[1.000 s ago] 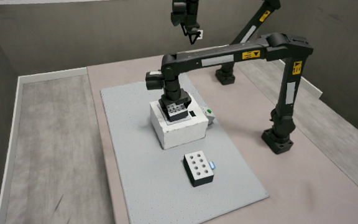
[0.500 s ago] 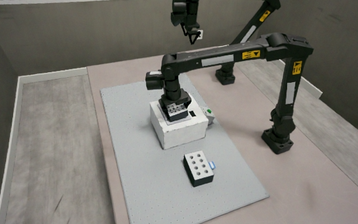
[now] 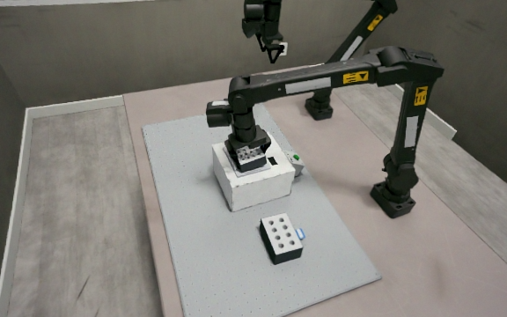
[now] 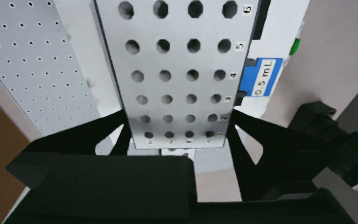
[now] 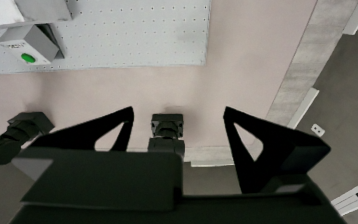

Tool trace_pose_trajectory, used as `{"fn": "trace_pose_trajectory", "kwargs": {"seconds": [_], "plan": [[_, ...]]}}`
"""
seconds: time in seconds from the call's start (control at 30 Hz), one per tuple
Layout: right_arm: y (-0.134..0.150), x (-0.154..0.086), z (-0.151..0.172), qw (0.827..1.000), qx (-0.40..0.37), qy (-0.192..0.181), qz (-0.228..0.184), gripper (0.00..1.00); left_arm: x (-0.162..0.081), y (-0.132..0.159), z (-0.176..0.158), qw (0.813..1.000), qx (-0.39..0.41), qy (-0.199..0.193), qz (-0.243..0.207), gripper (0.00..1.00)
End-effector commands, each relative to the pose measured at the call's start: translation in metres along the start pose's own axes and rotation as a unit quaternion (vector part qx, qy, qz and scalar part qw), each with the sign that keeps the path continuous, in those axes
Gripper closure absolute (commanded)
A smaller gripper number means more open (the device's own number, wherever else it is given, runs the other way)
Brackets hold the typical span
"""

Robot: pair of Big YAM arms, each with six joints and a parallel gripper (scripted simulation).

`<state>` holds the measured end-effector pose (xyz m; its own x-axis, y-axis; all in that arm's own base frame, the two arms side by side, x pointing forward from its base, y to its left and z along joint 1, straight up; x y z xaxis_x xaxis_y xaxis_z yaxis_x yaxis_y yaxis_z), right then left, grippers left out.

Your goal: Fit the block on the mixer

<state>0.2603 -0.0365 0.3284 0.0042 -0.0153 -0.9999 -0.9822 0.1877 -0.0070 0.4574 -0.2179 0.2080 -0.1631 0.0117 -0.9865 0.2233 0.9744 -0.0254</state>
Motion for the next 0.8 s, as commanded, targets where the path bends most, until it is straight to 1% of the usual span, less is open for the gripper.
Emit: {"fn": "trace_pose_trajectory", "kwargs": {"seconds": [0.0, 0.3, 0.77], "plan": [[-0.004, -0.012, 0.001, 1.000, 0.003, 0.000, -0.019, 0.00, -0.059, -0.003, 0.004, 0.998, 0.002, -0.060, -0.017, 1.00], [-0.009, -0.026, 0.001, 0.999, 0.003, -0.001, -0.036, 0.00, -0.063, -0.004, 0.006, 0.998, 0.002, -0.065, -0.018, 1.00], [-0.011, -0.030, 0.001, 0.999, 0.003, -0.002, -0.041, 0.00, -0.063, -0.003, 0.007, 0.998, 0.002, -0.066, -0.018, 1.00]]}}
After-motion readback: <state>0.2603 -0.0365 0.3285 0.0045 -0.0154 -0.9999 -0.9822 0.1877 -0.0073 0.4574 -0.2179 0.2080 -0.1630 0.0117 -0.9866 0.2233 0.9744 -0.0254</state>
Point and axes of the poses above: on each arm, the point where the finger pads meet when closed, its own x axis out along the fingers, its own z axis across the jaws, y = z × x, the point moved 6 cm from there along -x, back along the fingers, and after that the axes turned 11 degrees about x, right-handed, at the moved point
